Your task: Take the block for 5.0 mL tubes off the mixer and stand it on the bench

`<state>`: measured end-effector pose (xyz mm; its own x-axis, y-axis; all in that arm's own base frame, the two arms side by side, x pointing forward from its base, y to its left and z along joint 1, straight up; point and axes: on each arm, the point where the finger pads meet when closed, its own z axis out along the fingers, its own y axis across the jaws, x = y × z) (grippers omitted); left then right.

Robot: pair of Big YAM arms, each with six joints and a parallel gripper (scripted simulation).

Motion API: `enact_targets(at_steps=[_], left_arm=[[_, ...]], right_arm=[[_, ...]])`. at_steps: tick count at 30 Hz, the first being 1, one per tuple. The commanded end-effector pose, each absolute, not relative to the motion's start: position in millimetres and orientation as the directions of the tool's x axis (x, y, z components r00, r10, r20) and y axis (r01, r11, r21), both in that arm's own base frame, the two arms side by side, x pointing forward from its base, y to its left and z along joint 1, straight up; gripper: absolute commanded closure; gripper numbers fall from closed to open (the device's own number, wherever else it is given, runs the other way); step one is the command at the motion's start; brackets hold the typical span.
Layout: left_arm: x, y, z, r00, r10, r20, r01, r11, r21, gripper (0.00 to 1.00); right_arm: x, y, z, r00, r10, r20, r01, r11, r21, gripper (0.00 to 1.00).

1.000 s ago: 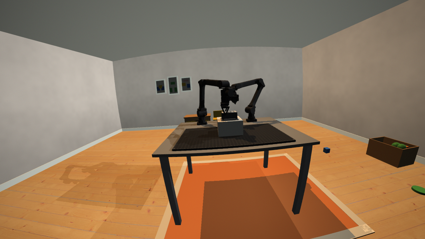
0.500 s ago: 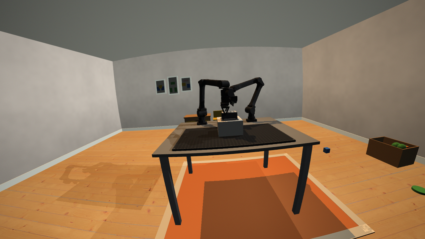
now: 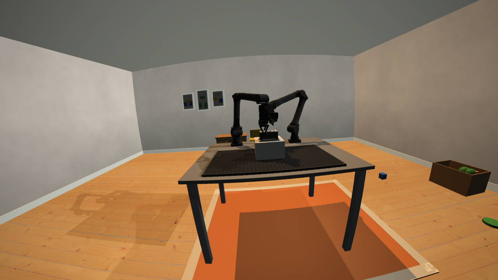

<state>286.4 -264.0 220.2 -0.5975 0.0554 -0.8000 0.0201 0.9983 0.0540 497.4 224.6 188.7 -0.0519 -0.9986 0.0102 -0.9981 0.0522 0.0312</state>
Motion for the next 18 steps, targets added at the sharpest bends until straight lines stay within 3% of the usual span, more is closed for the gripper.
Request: enact_targets(at_steps=[1,18], left_arm=[[307,-287,250,-0.565,0.015,-0.825,0.026,1.0,0.001,1.0],[327,-301,249,-0.56,0.011,-0.828,0.032,0.999,-0.008,1.0]], right_arm=[[493,228,194,-0.047,-0.999,0.006,-0.999,0.047,0.025,1.0],[493,228,194,-0.047,-0.999,0.006,-0.999,0.047,0.025,1.0]])
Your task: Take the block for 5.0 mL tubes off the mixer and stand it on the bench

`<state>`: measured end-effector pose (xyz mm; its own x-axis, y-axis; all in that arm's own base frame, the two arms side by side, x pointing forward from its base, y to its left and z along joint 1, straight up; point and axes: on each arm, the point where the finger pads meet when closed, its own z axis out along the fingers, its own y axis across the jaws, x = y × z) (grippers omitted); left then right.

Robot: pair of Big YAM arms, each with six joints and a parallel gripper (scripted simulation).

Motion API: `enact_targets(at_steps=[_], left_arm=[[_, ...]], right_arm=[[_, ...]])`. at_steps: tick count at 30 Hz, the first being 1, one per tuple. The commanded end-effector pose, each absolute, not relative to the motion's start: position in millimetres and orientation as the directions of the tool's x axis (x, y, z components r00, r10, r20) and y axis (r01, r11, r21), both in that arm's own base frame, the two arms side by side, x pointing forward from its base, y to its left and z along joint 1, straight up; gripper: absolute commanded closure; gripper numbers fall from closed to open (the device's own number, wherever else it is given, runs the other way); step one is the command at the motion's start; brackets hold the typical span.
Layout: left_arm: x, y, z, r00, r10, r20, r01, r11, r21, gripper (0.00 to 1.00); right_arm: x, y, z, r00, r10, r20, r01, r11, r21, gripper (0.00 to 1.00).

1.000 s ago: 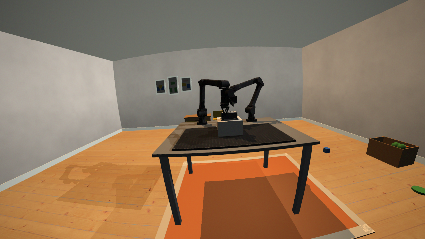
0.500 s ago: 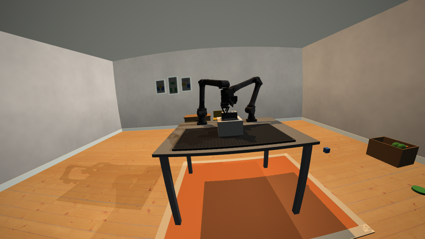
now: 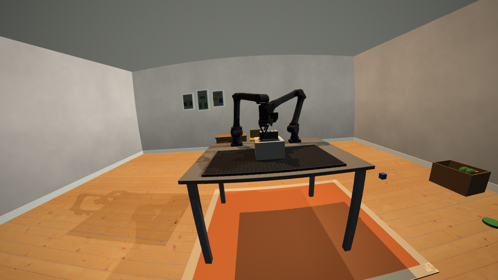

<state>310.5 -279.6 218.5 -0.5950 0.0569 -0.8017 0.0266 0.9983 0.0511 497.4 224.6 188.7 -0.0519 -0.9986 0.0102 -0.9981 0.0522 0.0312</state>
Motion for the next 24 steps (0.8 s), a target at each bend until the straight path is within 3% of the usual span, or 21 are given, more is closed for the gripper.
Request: enact_targets(at_steps=[1,24], left_arm=[[329,-301,249,-0.56,0.009,-0.829,0.03,1.0,-0.009,1.0],[358,-313,235,-0.567,0.011,-0.824,0.021,1.0,-0.001,1.0]], right_arm=[[493,228,194,-0.047,-0.999,0.006,-0.999,0.047,0.025,1.0],[493,228,194,-0.047,-0.999,0.006,-0.999,0.047,0.025,1.0]])
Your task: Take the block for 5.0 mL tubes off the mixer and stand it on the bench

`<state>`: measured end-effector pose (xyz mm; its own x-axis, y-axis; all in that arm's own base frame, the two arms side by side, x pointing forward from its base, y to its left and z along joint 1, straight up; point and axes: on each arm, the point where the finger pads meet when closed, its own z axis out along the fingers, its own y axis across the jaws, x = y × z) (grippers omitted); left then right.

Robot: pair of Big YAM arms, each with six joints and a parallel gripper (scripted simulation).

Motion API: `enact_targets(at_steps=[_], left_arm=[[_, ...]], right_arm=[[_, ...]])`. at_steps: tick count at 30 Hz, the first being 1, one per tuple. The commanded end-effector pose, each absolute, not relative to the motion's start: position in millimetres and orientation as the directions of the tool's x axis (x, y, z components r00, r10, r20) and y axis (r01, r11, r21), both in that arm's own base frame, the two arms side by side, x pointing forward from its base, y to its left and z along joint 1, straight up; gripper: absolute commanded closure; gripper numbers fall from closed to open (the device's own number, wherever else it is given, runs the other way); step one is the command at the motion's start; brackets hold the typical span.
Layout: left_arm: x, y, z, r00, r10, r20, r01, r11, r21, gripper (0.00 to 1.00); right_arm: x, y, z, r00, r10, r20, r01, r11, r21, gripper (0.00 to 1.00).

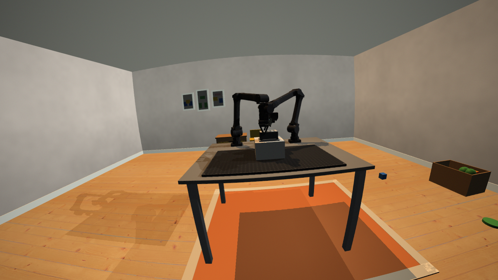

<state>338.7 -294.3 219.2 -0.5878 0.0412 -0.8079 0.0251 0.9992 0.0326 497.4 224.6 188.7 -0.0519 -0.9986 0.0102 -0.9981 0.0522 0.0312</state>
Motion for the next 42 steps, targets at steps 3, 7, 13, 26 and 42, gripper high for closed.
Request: enact_targets(at_steps=[3,7,13,26,42], left_arm=[[362,-312,226,-0.575,0.025,-0.818,0.021,1.0,0.016,1.0],[366,-319,232,-0.565,0.022,-0.825,0.032,0.999,0.004,1.0],[376,-322,241,-0.553,0.003,-0.833,0.027,1.0,-0.014,1.0],[394,-331,234,-0.554,0.007,-0.832,0.027,1.0,-0.01,1.0],[395,-328,206,-0.574,0.031,-0.819,0.03,0.999,0.017,1.0]], right_arm=[[493,228,194,-0.047,-0.999,0.006,-0.999,0.047,0.025,1.0],[493,228,194,-0.047,-0.999,0.006,-0.999,0.047,0.025,1.0],[493,228,194,-0.047,-0.999,0.006,-0.999,0.047,0.025,1.0],[493,228,194,-0.047,-0.999,0.006,-0.999,0.047,0.025,1.0],[493,228,194,-0.047,-0.999,0.006,-0.999,0.047,0.025,1.0]])
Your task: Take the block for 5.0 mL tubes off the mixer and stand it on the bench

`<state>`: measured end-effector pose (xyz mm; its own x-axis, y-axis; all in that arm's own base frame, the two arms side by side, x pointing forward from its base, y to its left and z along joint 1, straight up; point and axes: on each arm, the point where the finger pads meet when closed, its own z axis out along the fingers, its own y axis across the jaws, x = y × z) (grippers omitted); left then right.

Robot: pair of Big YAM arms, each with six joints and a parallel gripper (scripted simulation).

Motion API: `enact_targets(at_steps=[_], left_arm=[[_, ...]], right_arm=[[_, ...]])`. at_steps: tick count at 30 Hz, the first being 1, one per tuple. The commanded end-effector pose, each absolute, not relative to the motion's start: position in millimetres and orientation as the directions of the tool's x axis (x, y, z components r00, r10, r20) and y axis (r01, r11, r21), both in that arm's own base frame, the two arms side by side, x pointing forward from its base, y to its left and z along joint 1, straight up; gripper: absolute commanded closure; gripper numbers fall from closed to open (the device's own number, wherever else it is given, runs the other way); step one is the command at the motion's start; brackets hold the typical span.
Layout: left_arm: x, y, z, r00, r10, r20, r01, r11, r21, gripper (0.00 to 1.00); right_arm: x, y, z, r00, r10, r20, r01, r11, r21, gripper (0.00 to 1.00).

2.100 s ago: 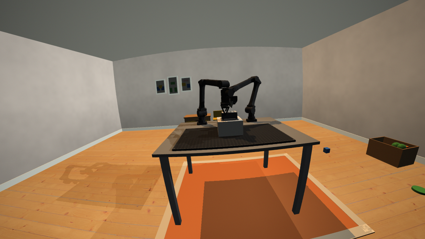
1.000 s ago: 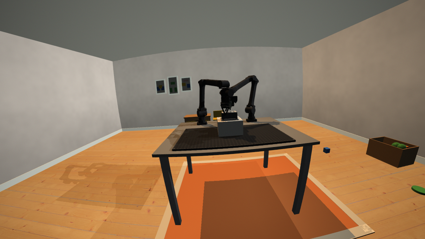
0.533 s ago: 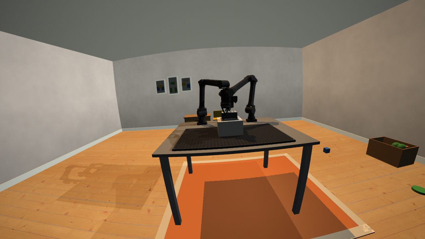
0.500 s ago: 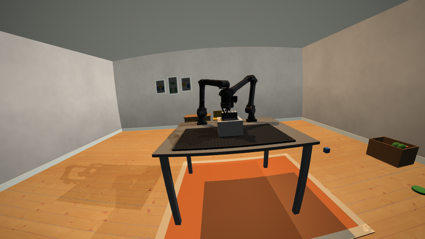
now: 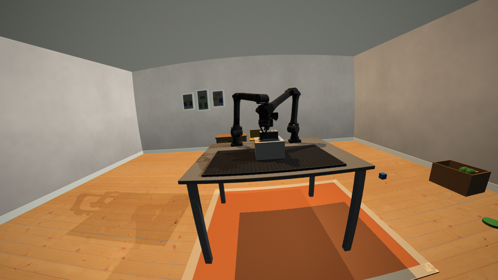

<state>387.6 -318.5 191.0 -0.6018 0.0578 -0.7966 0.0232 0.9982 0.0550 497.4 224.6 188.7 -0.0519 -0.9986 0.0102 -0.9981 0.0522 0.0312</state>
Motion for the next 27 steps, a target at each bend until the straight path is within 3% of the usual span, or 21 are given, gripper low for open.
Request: enact_targets(at_steps=[1,27], left_arm=[[393,-329,205,-0.574,0.03,-0.818,0.031,0.999,0.014,1.0],[388,-327,169,-0.587,0.041,-0.809,0.034,0.999,0.026,1.0]], right_arm=[[493,228,194,-0.047,-0.999,0.006,-0.999,0.047,0.025,1.0],[493,228,194,-0.047,-0.999,0.006,-0.999,0.047,0.025,1.0]])
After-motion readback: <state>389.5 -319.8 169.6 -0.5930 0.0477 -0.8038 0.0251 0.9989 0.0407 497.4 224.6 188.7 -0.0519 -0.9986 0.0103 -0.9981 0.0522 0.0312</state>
